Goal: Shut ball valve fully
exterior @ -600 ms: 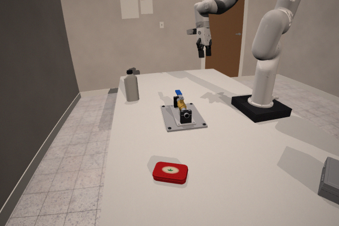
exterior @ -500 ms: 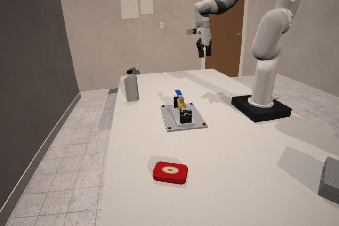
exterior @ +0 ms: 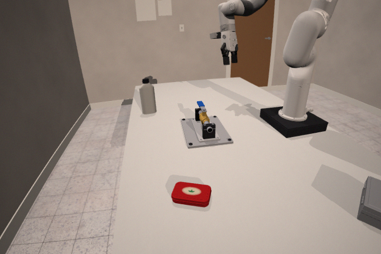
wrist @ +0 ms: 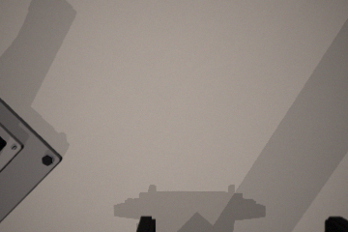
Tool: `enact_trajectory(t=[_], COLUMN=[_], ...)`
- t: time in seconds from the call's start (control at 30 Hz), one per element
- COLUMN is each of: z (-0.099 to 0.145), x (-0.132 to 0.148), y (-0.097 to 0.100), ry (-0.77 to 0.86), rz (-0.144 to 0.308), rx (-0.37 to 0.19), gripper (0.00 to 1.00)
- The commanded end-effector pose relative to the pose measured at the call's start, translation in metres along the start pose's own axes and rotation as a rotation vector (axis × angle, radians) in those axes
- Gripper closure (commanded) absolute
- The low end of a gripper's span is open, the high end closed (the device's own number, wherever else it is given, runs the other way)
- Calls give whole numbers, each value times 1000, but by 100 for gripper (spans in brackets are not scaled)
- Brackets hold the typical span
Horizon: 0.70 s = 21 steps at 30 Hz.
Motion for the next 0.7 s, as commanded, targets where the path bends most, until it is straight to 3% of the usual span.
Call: enact_trajectory(t=[0.0,0.13,0.4,0.5,0.57,0.63,0.67], z=[-1,-7,-34,-34,-45,-45,-50], x=[0,-9,-58,-58,-84,-84,-98], y=[1,-1,-11,-11,-17,-17,-20], ry=[-2,-36,-205,-205,-287,-287,-330], rz=[2,7,28,28,33,33,35], rx=[4,8,33,33,48,48,57], gripper=[0,0,0,0,0,0,0])
Point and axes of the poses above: the point where the finger pads meet when closed, its own y axis back along the fingers, its own x axis across the jaws, z = x × y, the point moved 6 cm from there along y, back along the fingers, and after that the axes turned 11 degrees about y, right-handed, at the moved point
